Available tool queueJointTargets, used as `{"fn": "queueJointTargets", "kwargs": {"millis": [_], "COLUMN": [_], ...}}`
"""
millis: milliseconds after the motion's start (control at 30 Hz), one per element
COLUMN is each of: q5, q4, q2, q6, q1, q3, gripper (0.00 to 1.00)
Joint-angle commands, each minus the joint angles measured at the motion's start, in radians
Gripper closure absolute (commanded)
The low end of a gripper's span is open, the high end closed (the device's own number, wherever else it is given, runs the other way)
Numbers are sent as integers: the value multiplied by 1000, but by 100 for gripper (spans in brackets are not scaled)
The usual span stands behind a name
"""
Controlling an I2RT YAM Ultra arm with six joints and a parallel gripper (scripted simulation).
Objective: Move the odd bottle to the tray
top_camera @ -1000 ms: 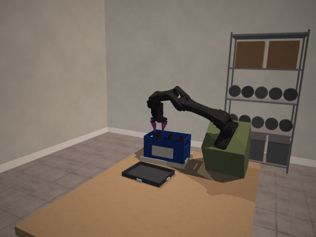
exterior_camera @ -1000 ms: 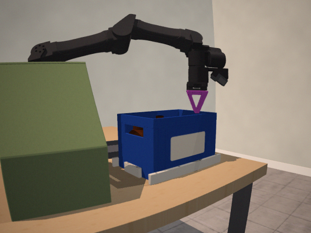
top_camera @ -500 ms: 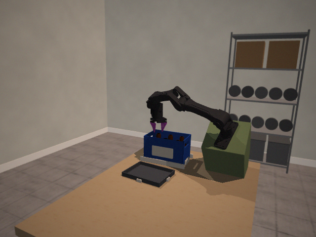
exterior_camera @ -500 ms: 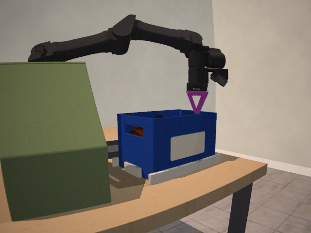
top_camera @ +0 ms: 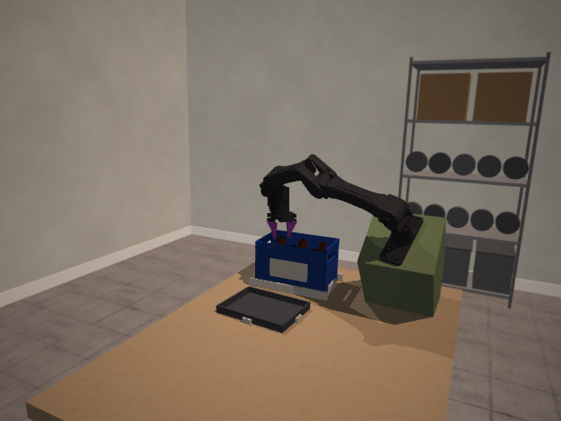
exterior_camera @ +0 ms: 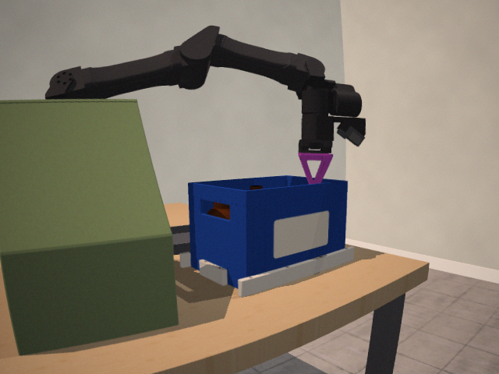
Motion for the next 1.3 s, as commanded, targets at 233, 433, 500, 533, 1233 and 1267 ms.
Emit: {"fn": "queueJointTargets", "kwargs": {"millis": [233,433,500,533,1233,1267], "q5": [-3,-5,-5,-4,-5,-5], "q4": [58,74,79,81,85,85], "q2": [-28,-26,-28,-28,-27,-27], "q6": [21,27,29,29,31,31], "q1": [-11,-4,-7,-7,-5,-5], "q3": [-35,-47,-46,-46,-55,-55], "gripper": [39,39,39,39,39,39]}}
